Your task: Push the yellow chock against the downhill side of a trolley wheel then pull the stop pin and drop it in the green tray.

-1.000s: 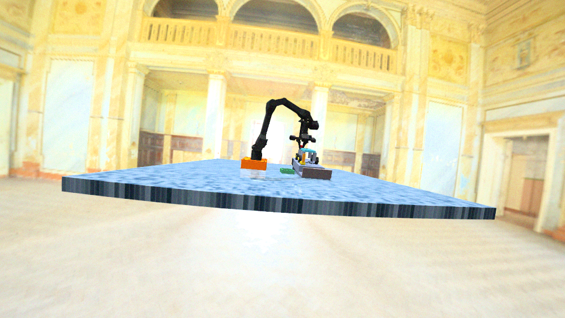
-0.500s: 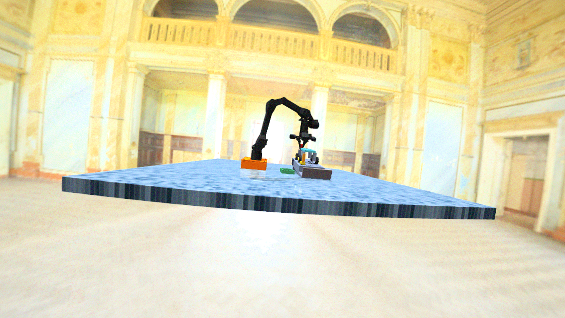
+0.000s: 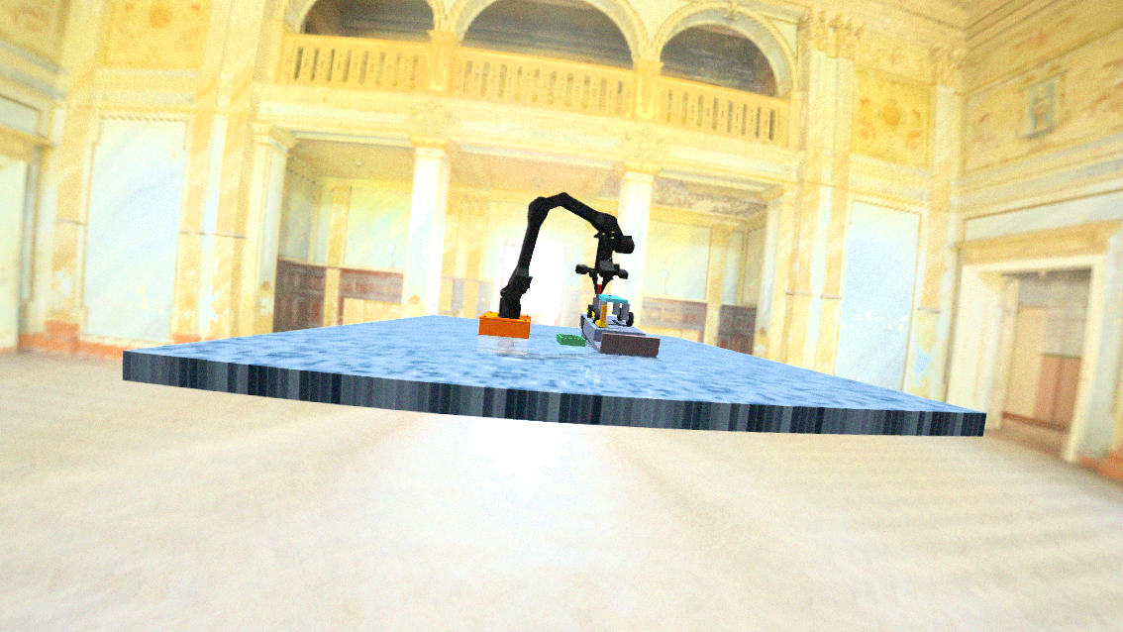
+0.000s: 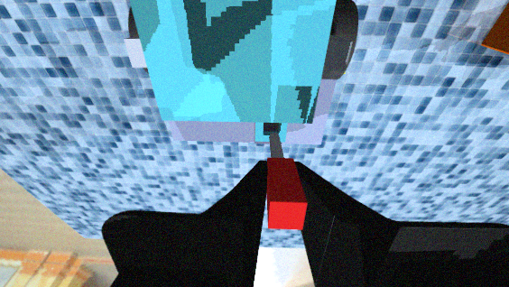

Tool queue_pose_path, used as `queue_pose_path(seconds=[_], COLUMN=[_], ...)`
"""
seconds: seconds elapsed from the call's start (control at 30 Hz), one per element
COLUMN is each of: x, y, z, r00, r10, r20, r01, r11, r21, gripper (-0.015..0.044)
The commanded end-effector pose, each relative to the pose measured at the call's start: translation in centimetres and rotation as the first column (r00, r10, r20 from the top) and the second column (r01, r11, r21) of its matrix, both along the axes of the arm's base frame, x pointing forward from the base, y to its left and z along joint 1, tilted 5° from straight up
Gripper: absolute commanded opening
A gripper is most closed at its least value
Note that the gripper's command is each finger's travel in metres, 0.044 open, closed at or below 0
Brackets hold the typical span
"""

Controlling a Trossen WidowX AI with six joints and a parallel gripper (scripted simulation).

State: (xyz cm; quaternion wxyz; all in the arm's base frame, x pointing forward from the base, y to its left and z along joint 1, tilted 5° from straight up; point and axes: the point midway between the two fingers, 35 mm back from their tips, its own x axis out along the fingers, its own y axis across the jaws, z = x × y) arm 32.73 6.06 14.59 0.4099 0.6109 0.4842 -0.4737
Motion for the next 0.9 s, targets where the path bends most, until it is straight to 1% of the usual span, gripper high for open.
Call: queue_pose_path(seconds=[0.0,0.5,0.87], x=[0.2,0.4,0.6], y=[0.1,0.4,2.3], z=[0.5,1.1,1.0], r00=[1.0,1.0,1.0], r10=[0.003,0.003,0.003], r20=[0.009,0.009,0.009], r01=[-0.003,-0.003,-0.003], r11=[1.0,1.0,1.0], r21=[0.005,0.005,0.007], gripper=[0.0,0.0,0.0])
